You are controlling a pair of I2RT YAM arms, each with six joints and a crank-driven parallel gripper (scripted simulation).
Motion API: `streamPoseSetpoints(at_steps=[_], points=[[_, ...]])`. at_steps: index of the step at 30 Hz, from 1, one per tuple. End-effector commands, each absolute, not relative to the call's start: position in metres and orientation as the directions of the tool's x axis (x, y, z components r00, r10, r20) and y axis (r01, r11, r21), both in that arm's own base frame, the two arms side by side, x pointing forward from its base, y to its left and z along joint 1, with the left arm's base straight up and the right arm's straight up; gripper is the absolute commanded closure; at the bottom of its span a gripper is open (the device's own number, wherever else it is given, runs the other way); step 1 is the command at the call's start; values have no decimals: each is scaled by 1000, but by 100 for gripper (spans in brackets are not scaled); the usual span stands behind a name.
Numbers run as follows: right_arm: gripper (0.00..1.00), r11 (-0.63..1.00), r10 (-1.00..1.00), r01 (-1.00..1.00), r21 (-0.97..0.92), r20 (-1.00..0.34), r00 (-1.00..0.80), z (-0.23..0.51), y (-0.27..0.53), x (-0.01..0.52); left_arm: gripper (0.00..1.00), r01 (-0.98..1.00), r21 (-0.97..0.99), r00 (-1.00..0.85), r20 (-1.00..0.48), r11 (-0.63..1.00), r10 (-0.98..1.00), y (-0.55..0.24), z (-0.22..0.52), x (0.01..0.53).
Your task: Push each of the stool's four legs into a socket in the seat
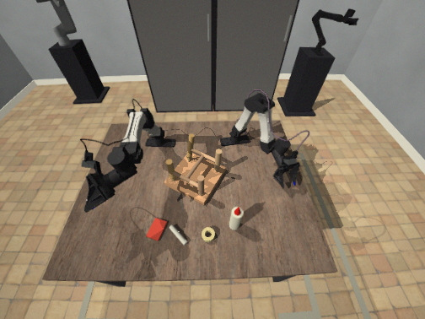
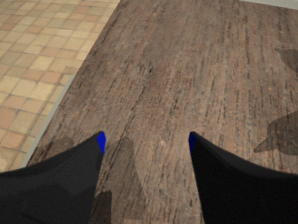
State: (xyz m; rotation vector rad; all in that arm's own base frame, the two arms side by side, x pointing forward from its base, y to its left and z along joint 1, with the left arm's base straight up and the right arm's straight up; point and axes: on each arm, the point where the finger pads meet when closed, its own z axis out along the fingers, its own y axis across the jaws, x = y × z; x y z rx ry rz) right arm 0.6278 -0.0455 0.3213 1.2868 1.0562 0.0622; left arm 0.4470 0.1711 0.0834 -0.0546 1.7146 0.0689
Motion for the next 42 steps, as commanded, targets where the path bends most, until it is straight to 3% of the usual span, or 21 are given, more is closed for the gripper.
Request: streamPoseSetpoints(at_steps=[1, 15, 42], points=[[26, 380, 583, 510, 771, -628, 516, 325, -41, 623, 26, 39, 79, -244, -966, 996, 86, 156, 84, 456], [26, 444, 592, 539, 716, -686, 423, 315, -39, 621, 26, 339, 121, -384, -887, 933, 255, 114, 74, 450], [26, 578, 599, 529, 622, -763, 243, 310, -17, 611, 26, 803, 42, -284, -851, 595, 443, 14, 136, 398]])
